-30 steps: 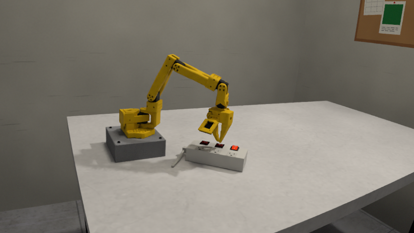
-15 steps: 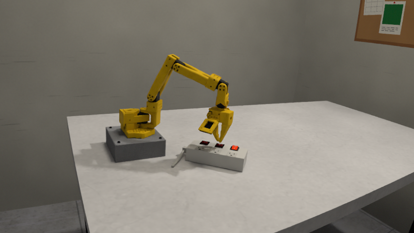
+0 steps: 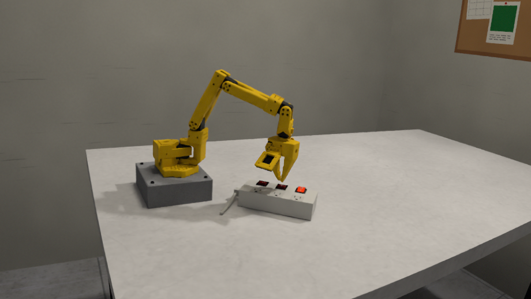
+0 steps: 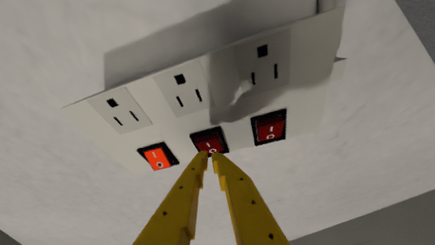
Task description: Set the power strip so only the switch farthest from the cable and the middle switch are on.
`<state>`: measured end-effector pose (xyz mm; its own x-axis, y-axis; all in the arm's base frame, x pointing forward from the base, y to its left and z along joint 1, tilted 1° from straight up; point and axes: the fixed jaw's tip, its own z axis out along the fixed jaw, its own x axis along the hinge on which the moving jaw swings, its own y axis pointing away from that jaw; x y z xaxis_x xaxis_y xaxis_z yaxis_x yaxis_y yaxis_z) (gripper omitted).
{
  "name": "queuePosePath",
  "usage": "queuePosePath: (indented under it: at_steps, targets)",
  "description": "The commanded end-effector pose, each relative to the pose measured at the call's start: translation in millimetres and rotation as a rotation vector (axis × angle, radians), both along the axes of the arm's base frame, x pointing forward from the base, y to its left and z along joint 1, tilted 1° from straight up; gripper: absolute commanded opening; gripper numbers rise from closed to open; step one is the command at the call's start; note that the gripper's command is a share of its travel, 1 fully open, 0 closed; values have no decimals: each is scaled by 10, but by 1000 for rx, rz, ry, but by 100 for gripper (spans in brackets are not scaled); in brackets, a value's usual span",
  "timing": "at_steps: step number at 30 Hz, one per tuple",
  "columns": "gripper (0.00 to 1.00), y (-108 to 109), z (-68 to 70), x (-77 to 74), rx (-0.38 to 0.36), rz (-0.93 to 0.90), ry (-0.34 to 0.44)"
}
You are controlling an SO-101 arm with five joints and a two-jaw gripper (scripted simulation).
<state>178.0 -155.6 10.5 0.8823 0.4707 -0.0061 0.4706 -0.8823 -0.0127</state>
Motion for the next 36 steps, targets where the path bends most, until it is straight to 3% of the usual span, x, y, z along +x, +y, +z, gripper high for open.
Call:
queuePosePath:
  at_steps: [1, 36]
  targets:
    - [0, -9, 71, 47, -14, 15, -19]
    - [0, -7, 40, 45, -14, 15, -19]
